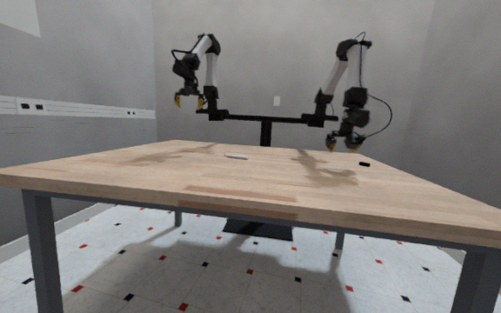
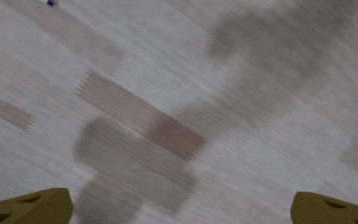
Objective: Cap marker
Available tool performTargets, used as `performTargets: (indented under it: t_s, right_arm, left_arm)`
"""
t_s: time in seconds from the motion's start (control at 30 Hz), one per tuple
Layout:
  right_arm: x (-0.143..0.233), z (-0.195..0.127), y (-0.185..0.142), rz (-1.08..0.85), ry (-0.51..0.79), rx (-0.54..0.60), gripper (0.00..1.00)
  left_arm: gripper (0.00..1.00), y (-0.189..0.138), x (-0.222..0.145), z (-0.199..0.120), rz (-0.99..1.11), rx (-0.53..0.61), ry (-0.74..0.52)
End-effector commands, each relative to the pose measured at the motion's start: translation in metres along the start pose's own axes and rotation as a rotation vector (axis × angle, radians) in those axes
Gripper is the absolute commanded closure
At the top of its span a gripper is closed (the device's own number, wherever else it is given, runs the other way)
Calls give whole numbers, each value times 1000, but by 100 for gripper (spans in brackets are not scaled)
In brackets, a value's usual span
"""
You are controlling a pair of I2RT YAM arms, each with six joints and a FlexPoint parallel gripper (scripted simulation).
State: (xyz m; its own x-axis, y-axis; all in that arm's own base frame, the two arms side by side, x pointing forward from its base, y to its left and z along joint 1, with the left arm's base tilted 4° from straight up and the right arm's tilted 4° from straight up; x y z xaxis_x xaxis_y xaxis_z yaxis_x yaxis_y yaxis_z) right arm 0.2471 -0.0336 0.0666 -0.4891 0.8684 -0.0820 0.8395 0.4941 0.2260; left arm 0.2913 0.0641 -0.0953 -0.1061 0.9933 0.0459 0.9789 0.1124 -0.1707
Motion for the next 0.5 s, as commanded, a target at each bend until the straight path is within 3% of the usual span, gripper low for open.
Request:
performTargets:
  t_s: [0.0, 0.07, 0.2, 0.47]
  right_arm:
    - [16, 25, 27, -20, -113, 26, 0]
    - [16, 25, 27, -20, -113, 26, 0]
    - [58, 51, 60, -155, -105, 62, 0]
    - [150, 110, 93, -450, -59, 251, 0]
  left_arm:
    - [0, -5, 46, 10, -120, 133, -78]
    - [0, -5, 46, 10, -120, 133, -78]
    - [0, -7, 102, 24, -290, 156, -146]
    - [0, -36, 176, 55, -520, 193, -255]
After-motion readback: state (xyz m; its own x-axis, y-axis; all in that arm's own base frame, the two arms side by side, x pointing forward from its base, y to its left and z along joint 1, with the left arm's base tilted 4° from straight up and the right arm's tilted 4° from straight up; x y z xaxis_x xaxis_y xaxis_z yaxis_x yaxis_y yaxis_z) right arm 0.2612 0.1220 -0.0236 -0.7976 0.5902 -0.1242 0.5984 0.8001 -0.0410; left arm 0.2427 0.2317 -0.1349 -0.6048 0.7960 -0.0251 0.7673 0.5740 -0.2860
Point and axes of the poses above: on each arm, the point where the finger pads meet when closed, its own z axis out along the fingers, its own x axis across the jaws, y = z × x, the point moved 5 cm from there along -z, back along the fingers, and after that the axes turned 5 degrees about z, right-handed, at the moved point
